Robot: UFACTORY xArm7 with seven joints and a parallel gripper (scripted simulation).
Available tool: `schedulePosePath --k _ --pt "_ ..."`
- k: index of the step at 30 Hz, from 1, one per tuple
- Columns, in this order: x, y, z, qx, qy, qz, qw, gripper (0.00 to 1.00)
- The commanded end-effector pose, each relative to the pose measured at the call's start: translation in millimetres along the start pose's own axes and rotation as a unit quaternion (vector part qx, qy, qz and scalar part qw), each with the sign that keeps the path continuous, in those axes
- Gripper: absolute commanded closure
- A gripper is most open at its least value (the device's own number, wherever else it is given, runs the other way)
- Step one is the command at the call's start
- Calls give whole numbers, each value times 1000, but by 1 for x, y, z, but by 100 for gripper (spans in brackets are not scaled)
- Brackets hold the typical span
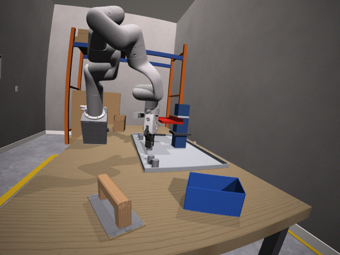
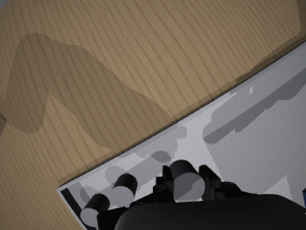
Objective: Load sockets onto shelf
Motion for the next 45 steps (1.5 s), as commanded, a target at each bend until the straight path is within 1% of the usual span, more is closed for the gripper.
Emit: schedulePosePath --k 1,5,21,27,33,35,45 --pt "0 1 -8 0 1 -1 1000 100" --pt "0 1 -16 0 1 -1 1000 100" --pt "0 1 -17 0 1 -1 1000 100" --pt "-1 0 -21 0 1 -1 1000 100" --pt "-2 -4 -30 0 1 -1 1000 100" --pt "-2 -4 -30 0 1 -1 1000 100" --pt "-7 -11 -54 0 1 -1 1000 100"
Point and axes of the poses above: the point where the finger pads meet when closed, its own z axis out along the fingers, its own x axis across the jaws, y = z × x, the point moved 7 cm from there along -z, back along the fingers
